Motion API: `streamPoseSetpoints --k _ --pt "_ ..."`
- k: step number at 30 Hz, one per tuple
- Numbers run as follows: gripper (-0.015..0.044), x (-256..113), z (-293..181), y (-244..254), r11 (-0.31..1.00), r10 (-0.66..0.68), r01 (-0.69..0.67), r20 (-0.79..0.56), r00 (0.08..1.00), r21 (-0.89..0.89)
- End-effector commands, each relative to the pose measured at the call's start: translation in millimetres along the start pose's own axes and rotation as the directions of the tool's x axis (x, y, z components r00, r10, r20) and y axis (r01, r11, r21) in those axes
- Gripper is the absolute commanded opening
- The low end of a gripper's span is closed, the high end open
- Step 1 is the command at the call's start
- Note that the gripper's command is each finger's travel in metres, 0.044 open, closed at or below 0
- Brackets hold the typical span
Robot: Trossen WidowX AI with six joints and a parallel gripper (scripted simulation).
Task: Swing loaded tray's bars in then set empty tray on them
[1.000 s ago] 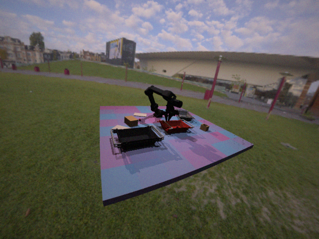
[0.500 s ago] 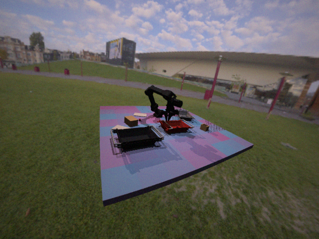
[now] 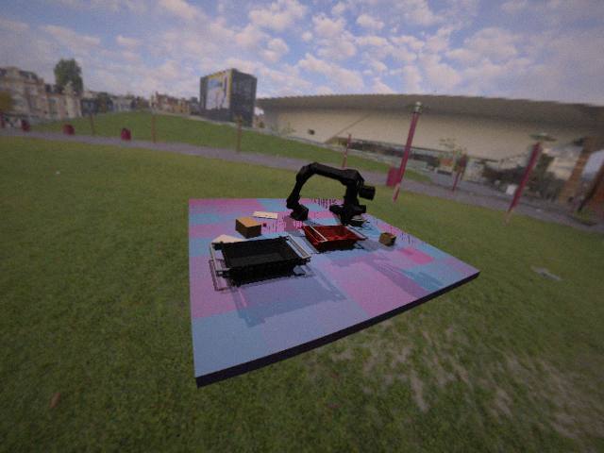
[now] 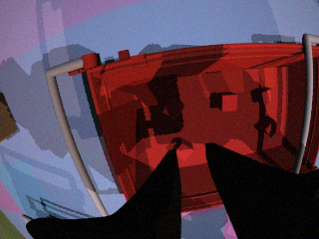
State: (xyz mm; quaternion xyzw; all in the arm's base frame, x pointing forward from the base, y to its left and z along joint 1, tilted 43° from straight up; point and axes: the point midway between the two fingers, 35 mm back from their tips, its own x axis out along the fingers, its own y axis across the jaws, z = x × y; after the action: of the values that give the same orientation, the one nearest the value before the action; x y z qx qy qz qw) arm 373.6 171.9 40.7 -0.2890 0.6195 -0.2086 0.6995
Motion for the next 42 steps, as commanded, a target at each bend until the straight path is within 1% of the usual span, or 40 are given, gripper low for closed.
streamPoseSetpoints --k 1,3,5,15,34,39,42 --pt "0.0085 2.3 -11.5 69.0 1.000 -0.001 0.001 -0.001 1.000 0.004" --pt "0.0085 5.1 -19.5 96.5 1.000 -0.006 0.006 -0.001 1.000 0.005" --pt "0.0085 6.2 -22.6 105.2 1.000 -0.008 0.008 -0.001 1.000 0.006" --pt "0.0085 11.0 -22.1 105.4 1.000 -0.007 0.007 -0.001 1.000 0.006" --pt "0.0085 65.2 -22.2 104.4 1.000 -0.010 0.010 0.000 1.000 0.007" --pt "0.0085 64.9 -22.2 103.6 1.000 -0.010 0.010 0.000 1.000 0.007" --pt "0.0085 53.2 -22.2 97.6 1.000 -0.010 0.010 0.000 1.000 0.006"
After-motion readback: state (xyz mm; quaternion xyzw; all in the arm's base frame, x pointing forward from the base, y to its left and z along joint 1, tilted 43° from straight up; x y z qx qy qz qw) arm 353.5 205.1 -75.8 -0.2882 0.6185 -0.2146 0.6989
